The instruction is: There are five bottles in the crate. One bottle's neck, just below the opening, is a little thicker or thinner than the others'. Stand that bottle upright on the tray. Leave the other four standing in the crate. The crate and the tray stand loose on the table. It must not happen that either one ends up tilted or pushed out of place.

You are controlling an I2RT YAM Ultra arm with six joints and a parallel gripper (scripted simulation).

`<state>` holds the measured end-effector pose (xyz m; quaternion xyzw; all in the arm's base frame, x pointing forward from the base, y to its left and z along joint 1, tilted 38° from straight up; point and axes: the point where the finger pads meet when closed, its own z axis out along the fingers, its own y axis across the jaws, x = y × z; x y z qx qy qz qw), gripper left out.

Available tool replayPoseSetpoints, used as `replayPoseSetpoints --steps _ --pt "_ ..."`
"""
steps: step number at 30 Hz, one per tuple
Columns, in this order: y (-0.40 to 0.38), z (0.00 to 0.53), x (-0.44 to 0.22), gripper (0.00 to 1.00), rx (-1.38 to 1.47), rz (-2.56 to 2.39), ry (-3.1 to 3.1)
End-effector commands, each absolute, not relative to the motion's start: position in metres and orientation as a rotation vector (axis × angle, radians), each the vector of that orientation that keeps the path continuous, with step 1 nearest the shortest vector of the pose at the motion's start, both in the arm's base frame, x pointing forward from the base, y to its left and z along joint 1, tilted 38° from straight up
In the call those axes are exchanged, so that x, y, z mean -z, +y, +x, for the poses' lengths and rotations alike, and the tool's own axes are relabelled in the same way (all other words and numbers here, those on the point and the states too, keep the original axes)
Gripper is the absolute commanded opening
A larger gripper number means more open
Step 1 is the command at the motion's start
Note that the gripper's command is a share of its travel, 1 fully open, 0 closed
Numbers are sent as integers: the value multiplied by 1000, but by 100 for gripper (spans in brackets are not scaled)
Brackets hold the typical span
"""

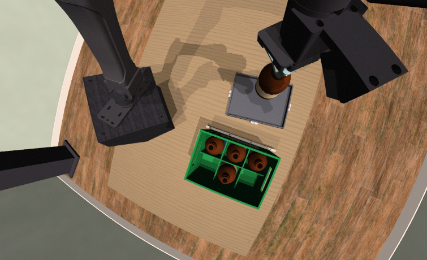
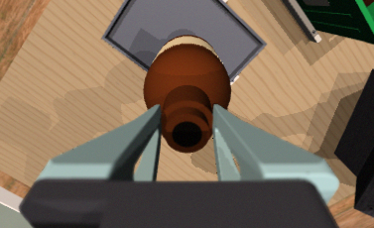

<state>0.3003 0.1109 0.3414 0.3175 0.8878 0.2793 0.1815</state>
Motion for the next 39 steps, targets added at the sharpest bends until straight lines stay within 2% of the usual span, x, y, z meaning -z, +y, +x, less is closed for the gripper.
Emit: replayPoseSetpoints --steps 1,39 --pt "103 291 -366 0 -793 895 2430" --pt "108 297 -368 0 -795 891 2423"
